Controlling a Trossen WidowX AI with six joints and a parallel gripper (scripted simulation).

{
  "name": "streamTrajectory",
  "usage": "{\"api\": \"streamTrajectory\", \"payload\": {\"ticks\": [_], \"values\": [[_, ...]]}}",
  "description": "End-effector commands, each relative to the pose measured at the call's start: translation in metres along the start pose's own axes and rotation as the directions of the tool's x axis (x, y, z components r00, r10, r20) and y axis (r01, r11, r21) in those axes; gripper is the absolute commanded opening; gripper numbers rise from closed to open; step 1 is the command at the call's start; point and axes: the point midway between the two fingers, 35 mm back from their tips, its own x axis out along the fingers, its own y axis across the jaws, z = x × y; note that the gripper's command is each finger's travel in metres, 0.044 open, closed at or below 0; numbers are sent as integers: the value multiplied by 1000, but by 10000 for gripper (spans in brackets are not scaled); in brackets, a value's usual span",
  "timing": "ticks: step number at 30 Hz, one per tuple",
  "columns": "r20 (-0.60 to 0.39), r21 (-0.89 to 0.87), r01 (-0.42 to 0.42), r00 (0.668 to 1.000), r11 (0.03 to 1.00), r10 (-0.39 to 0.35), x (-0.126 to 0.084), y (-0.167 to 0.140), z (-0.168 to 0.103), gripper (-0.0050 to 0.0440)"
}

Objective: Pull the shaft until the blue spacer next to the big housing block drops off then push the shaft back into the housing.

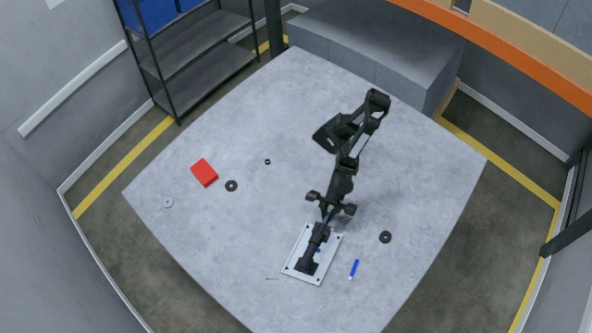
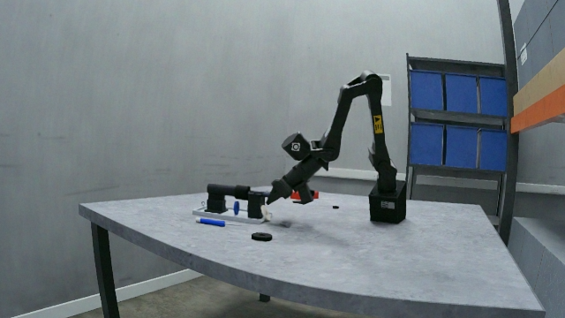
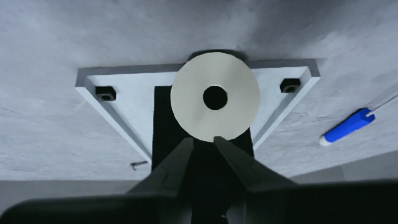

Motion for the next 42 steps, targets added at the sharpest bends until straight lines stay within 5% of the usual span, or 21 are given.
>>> {"api": "streamTrajectory", "payload": {"ticks": [1, 42], "values": [[-45, -1, 8, 999, 1000, -8, -5, -4, -13, -50], [-46, -1, 9, 999, 1000, -9, -7, -4, -11, -50]]}}
